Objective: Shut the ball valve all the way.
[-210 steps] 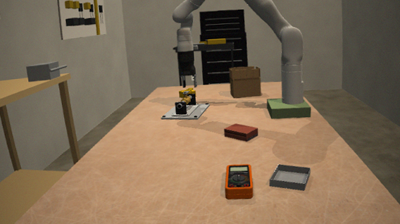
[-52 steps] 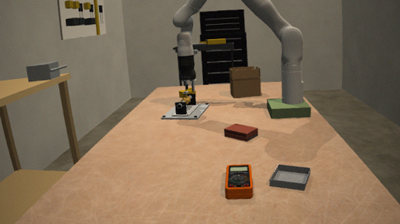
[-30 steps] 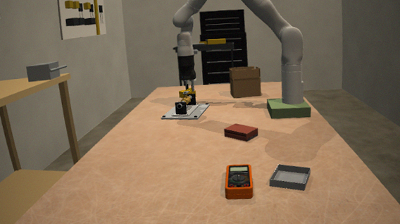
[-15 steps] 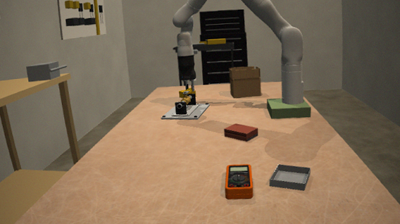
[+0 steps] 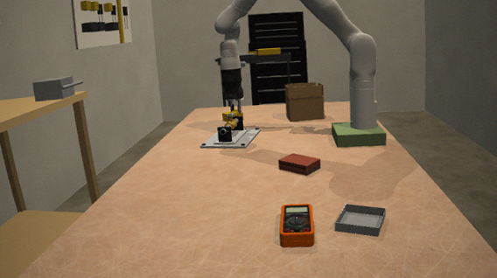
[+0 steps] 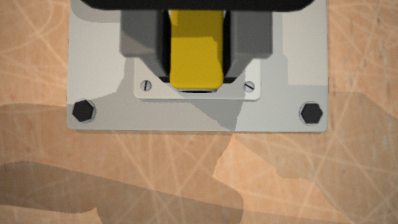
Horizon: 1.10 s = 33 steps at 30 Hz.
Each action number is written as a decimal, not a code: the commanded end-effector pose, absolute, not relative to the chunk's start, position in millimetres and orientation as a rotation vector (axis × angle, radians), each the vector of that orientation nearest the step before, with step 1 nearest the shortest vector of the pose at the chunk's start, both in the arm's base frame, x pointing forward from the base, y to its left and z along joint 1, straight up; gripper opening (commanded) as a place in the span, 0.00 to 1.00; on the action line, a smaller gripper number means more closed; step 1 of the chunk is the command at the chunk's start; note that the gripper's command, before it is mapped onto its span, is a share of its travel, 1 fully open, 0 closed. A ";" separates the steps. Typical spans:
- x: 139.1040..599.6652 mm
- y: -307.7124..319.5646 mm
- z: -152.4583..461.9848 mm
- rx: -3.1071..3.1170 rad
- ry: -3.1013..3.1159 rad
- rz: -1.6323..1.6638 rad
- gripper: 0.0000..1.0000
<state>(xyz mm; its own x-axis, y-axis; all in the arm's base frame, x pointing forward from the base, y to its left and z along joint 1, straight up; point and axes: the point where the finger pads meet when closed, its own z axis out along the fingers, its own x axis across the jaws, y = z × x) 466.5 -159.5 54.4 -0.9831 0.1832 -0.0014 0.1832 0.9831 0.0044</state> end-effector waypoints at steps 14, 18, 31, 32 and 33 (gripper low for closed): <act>463.0 -158.8 55.3 0.368 3.116 0.006 0.00; 461.8 -158.4 55.3 0.392 3.113 0.006 0.00; 455.2 -156.5 55.3 0.522 3.094 0.007 0.00; 454.9 -156.4 55.3 0.529 3.093 0.007 0.00; 454.8 -156.3 55.3 0.530 3.093 0.007 0.00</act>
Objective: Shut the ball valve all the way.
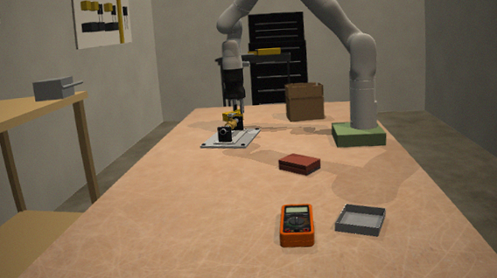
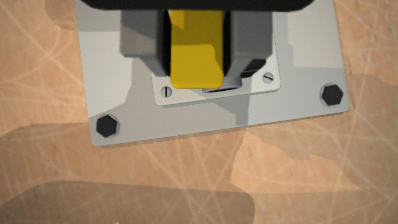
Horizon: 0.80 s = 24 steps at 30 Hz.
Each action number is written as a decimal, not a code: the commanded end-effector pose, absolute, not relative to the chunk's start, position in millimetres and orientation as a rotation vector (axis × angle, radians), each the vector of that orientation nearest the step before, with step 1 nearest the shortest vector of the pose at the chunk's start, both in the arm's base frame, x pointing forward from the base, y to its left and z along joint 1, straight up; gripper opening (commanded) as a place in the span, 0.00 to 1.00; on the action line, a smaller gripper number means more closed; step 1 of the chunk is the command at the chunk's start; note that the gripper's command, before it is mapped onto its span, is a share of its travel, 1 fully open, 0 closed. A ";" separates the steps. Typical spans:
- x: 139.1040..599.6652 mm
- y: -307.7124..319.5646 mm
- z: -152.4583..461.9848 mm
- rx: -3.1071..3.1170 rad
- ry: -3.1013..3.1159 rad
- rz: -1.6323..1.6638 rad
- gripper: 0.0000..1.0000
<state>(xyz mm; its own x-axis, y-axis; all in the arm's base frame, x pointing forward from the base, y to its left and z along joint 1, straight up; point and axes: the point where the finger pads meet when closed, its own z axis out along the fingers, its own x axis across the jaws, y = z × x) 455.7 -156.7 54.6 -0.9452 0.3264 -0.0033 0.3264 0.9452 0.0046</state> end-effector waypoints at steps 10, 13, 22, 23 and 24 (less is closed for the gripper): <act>450.9 -154.8 55.2 0.610 3.078 0.007 0.00; 449.8 -154.3 55.2 0.632 3.074 0.007 0.00; 446.6 -152.9 55.2 0.698 3.060 0.007 0.00; 445.9 -152.6 55.2 0.712 3.057 0.007 0.00; 445.1 -152.1 55.2 0.729 3.052 0.007 0.00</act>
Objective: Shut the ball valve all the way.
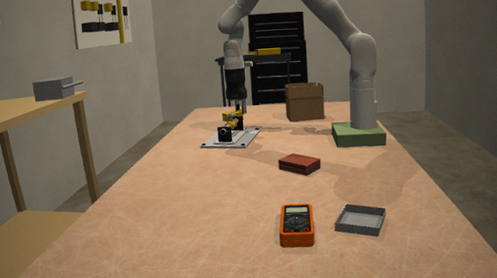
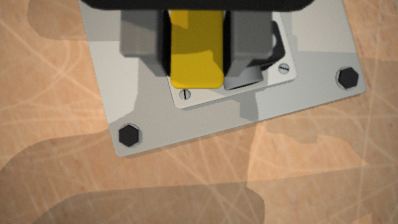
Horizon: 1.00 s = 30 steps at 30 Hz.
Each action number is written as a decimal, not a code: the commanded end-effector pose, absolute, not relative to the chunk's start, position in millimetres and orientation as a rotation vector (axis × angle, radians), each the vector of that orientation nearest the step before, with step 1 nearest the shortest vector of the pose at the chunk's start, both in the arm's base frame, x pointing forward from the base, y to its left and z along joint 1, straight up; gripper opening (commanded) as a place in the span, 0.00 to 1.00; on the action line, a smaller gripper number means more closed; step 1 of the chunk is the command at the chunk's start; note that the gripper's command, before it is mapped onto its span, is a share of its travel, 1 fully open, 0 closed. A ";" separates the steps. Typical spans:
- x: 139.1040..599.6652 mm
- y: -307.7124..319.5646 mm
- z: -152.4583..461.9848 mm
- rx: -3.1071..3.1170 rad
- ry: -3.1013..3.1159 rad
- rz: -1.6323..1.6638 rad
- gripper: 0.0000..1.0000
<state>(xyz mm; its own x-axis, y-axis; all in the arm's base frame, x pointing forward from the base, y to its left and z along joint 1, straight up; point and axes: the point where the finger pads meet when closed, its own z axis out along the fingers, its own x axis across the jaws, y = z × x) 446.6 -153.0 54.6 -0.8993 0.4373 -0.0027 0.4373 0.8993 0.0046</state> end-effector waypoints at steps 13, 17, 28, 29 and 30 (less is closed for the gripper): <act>439.5 -149.1 55.2 0.847 3.022 0.007 0.00; 438.5 -148.4 55.2 0.869 3.016 0.007 0.00; 432.8 -144.5 55.2 0.995 2.977 0.008 0.00; 432.5 -144.3 55.2 1.002 2.975 0.008 0.00; 432.5 -144.3 55.2 1.002 2.975 0.008 0.00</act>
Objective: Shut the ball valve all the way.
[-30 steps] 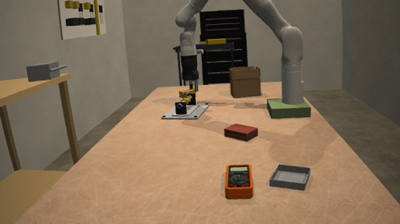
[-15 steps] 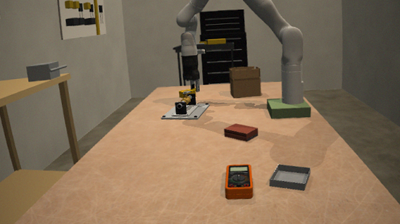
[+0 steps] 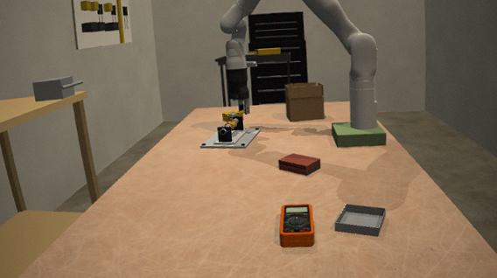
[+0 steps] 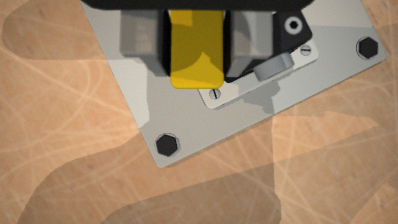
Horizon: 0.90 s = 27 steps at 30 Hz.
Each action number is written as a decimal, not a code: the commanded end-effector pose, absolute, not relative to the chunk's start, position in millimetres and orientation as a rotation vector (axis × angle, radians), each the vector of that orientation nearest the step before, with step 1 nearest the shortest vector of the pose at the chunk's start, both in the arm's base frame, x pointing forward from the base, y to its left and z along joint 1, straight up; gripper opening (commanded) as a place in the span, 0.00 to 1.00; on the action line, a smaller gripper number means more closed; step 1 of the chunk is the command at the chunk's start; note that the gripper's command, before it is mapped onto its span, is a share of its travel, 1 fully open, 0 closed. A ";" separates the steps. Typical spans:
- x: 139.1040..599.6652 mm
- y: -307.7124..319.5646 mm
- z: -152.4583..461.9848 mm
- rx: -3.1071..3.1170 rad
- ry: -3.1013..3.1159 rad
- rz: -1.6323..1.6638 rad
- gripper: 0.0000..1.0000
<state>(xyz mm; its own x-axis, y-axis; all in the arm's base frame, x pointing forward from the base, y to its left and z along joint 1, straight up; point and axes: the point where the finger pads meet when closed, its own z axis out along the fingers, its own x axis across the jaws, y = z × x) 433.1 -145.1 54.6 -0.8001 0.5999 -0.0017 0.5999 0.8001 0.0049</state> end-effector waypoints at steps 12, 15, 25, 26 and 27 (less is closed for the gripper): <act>428.8 -141.3 55.2 1.087 2.944 0.008 0.00; 426.9 -139.6 55.2 1.135 2.927 0.008 0.00; 423.8 -136.6 55.2 1.210 2.896 0.008 0.00; 423.3 -136.1 55.2 1.223 2.891 0.008 0.00; 423.0 -135.8 55.2 1.230 2.888 0.008 0.00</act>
<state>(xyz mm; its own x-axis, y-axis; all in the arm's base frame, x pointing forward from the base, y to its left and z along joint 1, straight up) 423.9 -137.2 54.6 -0.7029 0.7113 -0.0010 0.7113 0.7029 0.0048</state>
